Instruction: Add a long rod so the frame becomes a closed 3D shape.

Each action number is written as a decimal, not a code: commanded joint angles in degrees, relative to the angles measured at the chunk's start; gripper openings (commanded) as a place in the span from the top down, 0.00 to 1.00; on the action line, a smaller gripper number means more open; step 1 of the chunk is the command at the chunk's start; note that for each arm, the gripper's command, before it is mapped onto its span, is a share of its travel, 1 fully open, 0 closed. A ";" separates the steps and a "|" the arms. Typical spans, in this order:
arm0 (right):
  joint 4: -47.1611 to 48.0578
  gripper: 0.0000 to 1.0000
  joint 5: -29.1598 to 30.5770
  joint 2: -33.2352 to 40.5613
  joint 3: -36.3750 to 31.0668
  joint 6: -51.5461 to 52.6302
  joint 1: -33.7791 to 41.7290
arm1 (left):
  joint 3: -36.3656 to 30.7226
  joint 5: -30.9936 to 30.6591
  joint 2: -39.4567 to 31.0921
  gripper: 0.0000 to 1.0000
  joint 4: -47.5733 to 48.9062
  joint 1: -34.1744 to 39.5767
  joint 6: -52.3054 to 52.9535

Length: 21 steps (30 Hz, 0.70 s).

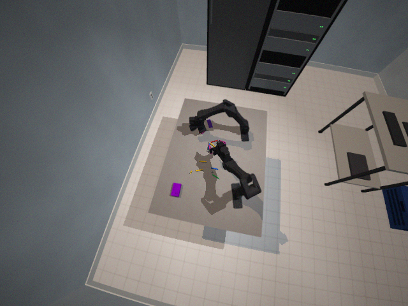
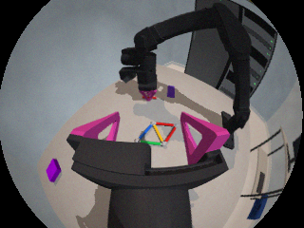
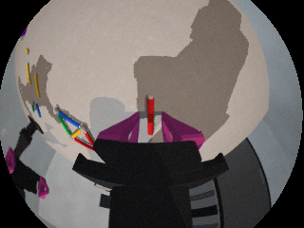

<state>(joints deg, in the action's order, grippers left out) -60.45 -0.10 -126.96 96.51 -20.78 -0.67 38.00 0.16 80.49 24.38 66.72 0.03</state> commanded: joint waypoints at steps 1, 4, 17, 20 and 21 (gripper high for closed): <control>1.58 0.65 0.10 0.65 -0.15 -0.06 -0.19 | 0.36 0.05 -0.99 0.00 1.36 -0.26 -0.09; 1.58 0.65 0.10 0.65 -0.15 -0.06 -0.19 | 0.36 0.05 -0.99 0.00 1.36 -0.26 -0.09; 1.53 0.87 0.09 1.31 -1.20 0.17 0.04 | 0.36 0.05 -0.99 0.00 1.36 -0.26 -0.09; 1.53 0.91 0.09 1.31 -1.20 0.17 0.04 | 0.36 0.05 -0.99 0.00 1.36 -0.26 -0.09; 1.53 0.91 0.09 1.31 -1.20 0.17 0.04 | 0.36 0.05 -0.99 0.00 1.36 -0.26 -0.09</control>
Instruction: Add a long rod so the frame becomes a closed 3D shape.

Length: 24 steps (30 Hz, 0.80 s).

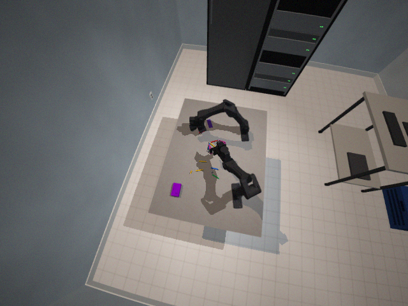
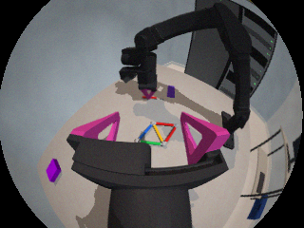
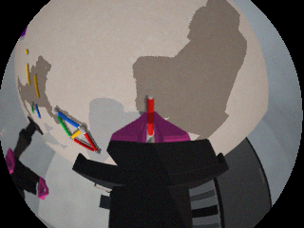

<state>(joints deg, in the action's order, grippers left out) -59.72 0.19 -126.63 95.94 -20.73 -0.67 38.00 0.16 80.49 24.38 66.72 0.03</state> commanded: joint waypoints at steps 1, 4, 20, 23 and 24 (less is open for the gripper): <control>0.81 0.91 -0.19 0.99 -0.63 0.13 0.04 | 0.36 0.05 -0.99 0.00 1.36 -0.26 -0.09; 0.81 0.95 -0.19 0.99 -0.63 0.13 0.04 | 0.36 0.05 -0.99 0.00 1.36 -0.26 -0.09; -9.14 1.00 -0.19 4.50 6.47 0.08 0.00 | 0.36 0.05 -0.99 0.00 1.36 -0.26 -0.09; -7.90 1.00 -0.26 4.74 5.87 1.99 0.68 | 0.30 0.17 -1.71 0.00 -0.89 -0.24 -0.29; -7.44 1.00 -0.28 5.31 5.06 2.89 1.06 | -0.20 0.20 -2.22 0.00 -2.13 -0.16 -0.29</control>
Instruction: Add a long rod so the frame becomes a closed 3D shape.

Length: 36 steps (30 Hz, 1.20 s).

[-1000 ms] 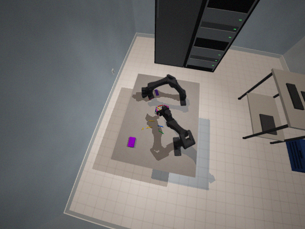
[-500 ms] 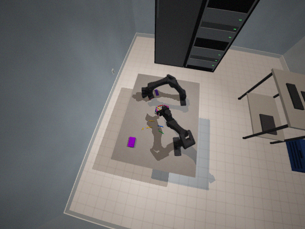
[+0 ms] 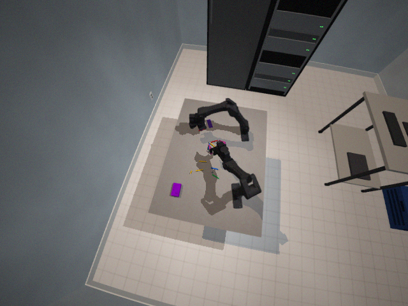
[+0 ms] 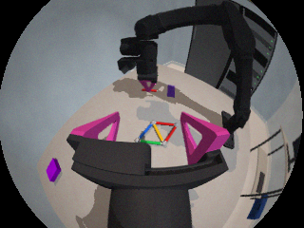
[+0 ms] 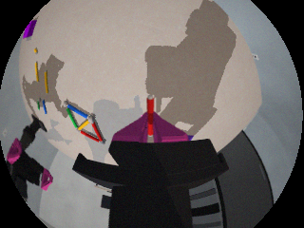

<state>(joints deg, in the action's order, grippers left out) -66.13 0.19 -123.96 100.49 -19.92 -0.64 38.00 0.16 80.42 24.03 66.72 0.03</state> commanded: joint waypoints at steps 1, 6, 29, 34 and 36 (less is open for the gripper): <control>-0.67 1.00 -0.27 3.40 -1.20 3.04 1.58 | -0.67 0.24 -2.96 0.00 -3.23 -0.05 -0.30; 0.72 1.00 -0.33 6.65 -5.82 5.51 3.88 | -1.98 0.27 -7.71 0.00 -9.13 0.87 -0.26; 1.38 1.00 0.16 15.52 -16.50 1.96 12.70 | -10.30 0.39 -50.84 0.00 -39.79 6.20 -0.37; 1.04 1.00 0.02 16.07 -16.81 1.88 12.64 | -10.15 0.28 -53.32 0.00 -40.08 6.63 -0.17; 1.83 1.00 -0.09 16.19 -17.14 3.92 13.00 | -9.93 0.61 -53.37 0.00 -40.86 6.62 -0.36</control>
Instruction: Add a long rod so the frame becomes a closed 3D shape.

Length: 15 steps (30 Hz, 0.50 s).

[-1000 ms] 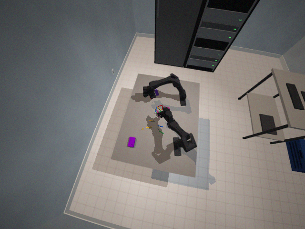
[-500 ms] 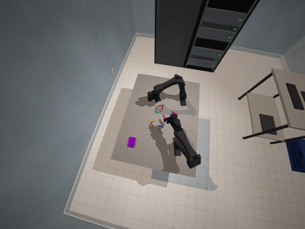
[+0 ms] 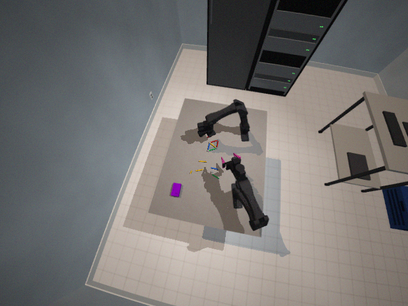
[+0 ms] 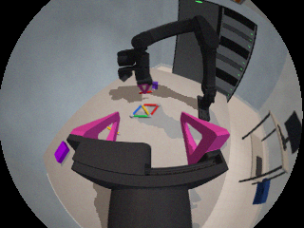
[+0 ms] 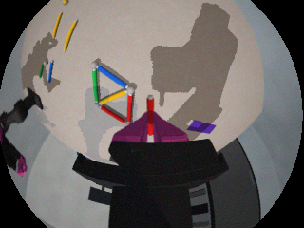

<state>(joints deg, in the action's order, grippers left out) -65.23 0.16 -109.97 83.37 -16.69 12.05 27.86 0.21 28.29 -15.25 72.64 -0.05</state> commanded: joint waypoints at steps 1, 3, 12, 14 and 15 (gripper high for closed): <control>0.97 1.00 -0.17 2.47 -0.75 2.18 0.92 | 0.22 0.57 -1.25 0.00 -1.60 0.70 -0.28; 1.00 1.00 -0.30 3.06 -1.43 3.81 1.87 | 0.23 0.60 -0.77 0.00 -0.93 0.73 -0.29; 0.92 1.00 -0.43 8.35 -7.27 9.71 10.01 | 0.23 0.60 -0.80 0.00 -0.88 0.74 -0.29; 0.69 1.00 -0.17 8.88 -7.78 9.65 10.89 | 0.23 0.60 -0.80 0.00 -0.88 0.74 -0.29; 0.68 1.00 -0.10 9.02 -7.90 9.57 11.11 | 0.23 0.60 -0.80 0.00 -0.88 0.74 -0.29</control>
<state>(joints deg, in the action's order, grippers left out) -64.69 0.01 -103.33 75.88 -8.62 22.70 27.83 0.30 28.25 -16.53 72.64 -0.05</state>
